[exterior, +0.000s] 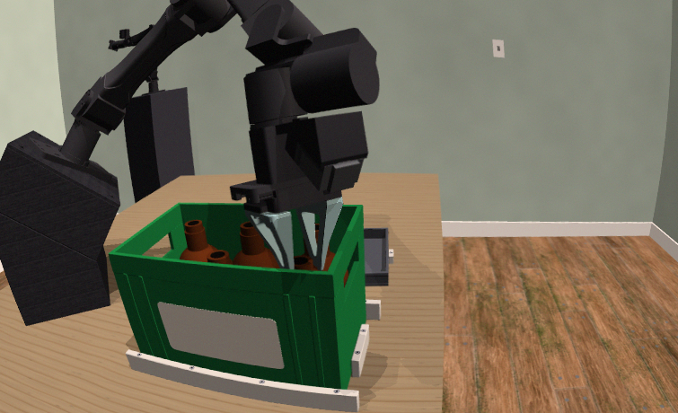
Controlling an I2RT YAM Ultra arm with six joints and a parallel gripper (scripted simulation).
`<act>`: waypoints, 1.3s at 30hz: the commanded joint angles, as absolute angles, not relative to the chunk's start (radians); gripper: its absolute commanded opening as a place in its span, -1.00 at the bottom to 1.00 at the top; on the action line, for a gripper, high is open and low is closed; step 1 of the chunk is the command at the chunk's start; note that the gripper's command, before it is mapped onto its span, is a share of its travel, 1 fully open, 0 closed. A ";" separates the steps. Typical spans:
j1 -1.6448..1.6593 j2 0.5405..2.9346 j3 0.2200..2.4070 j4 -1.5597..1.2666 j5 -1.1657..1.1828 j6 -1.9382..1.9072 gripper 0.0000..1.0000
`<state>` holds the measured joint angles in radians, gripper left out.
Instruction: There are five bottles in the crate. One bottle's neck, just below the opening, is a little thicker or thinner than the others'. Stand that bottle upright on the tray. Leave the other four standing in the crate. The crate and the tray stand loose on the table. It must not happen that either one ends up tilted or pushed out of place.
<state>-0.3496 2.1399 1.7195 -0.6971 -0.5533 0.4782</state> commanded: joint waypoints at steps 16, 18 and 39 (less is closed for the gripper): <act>-0.367 2.131 1.719 -0.692 -0.547 0.484 -1.00; -0.367 2.131 1.719 -0.692 -0.547 0.484 -1.00; -0.371 2.110 1.735 -0.715 -0.552 0.472 -1.00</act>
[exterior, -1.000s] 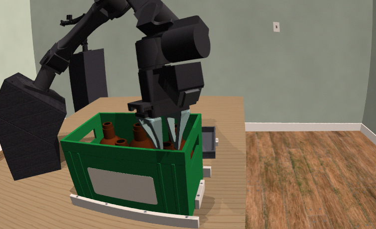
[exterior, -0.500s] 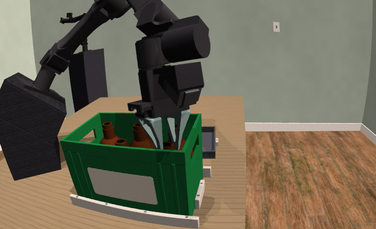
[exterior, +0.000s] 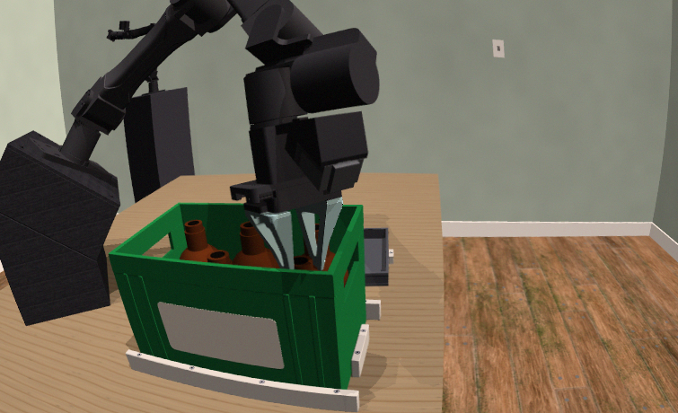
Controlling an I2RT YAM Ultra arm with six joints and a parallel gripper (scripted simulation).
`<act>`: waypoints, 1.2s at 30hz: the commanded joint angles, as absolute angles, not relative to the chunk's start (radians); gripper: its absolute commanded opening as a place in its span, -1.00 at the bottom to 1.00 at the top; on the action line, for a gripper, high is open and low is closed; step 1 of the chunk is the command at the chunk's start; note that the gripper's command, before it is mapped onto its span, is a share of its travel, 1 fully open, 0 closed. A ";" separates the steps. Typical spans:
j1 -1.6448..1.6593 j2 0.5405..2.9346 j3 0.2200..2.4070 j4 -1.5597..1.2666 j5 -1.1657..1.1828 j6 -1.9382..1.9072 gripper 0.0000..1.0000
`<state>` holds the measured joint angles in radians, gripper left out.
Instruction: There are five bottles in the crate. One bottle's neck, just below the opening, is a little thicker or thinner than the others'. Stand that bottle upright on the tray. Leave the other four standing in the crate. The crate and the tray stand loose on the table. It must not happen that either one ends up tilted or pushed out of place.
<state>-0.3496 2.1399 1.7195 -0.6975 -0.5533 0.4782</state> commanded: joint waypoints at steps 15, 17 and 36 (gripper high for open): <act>-0.387 2.091 1.751 -0.748 -0.563 0.454 -1.00; -0.390 2.087 1.752 -0.755 -0.563 0.450 -1.00; -0.416 2.063 1.770 -0.813 -0.572 0.422 -1.00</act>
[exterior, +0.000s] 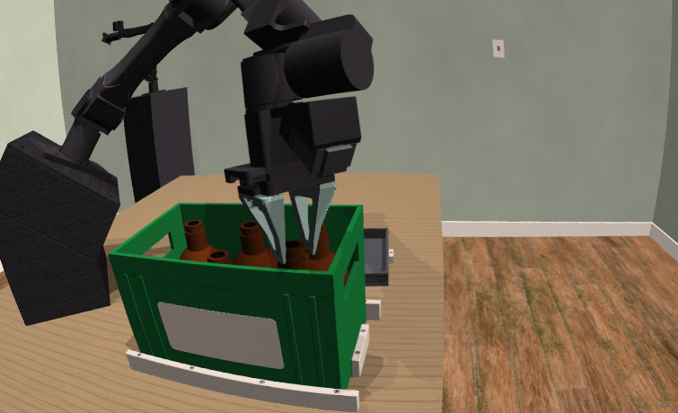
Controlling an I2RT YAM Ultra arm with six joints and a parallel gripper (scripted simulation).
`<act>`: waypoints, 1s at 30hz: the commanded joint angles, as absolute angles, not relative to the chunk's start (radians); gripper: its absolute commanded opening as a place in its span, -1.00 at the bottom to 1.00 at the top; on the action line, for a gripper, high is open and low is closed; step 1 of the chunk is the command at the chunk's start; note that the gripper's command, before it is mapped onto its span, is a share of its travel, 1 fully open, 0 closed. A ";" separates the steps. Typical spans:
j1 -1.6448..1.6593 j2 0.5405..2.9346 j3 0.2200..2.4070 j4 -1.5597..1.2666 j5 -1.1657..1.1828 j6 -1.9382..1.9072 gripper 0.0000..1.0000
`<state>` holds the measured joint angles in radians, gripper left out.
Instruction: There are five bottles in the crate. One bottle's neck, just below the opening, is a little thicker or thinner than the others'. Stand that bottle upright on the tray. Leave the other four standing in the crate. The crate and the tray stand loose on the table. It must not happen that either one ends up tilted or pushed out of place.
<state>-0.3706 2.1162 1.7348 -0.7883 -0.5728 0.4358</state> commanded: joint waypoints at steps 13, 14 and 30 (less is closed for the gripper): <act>-0.422 2.058 1.777 -0.829 -0.572 0.415 -1.00; -0.422 2.058 1.777 -0.829 -0.572 0.415 -1.00; -0.423 2.058 1.777 -0.830 -0.572 0.415 -1.00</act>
<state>-0.3786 2.1098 1.7443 -0.8124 -0.5766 0.4229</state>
